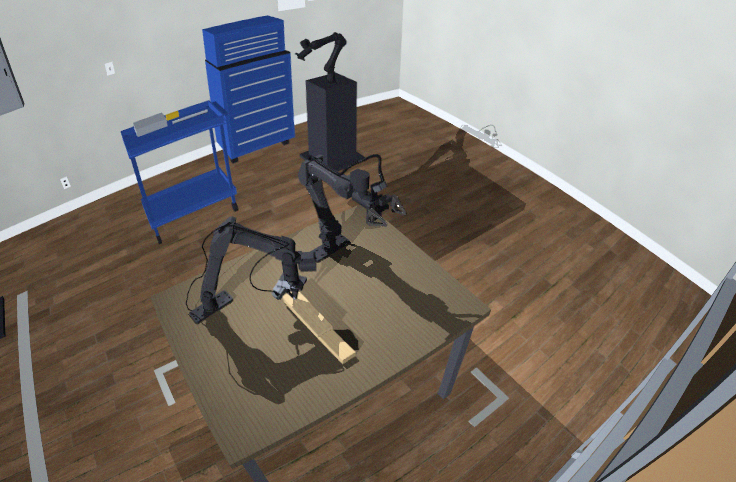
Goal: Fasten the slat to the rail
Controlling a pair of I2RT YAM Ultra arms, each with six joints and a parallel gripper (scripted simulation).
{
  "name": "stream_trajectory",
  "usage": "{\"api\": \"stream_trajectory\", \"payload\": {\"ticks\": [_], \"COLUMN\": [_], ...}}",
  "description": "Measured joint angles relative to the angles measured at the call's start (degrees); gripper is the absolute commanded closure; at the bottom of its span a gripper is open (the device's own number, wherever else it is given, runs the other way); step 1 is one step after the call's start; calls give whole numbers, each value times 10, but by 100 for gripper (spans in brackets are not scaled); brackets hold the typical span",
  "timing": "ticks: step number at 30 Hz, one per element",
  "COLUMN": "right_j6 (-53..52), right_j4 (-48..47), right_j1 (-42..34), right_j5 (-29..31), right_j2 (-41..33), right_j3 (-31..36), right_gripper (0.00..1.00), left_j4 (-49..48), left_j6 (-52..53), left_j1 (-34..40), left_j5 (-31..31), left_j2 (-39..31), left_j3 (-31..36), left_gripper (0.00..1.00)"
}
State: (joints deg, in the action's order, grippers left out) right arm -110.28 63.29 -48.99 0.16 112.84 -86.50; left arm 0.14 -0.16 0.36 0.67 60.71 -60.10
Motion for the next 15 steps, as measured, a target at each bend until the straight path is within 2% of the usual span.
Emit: {"api": "stream_trajectory", "payload": {"ticks": [15], "right_j6": [0], "right_j4": [6], "right_j1": [0], "right_j5": [0], "right_j2": [0], "right_j3": [0], "right_gripper": [88], "left_j4": [0], "left_j6": [0], "left_j1": [0], "left_j5": [0], "left_j2": [0], "left_j3": [0], "left_gripper": [0]}}
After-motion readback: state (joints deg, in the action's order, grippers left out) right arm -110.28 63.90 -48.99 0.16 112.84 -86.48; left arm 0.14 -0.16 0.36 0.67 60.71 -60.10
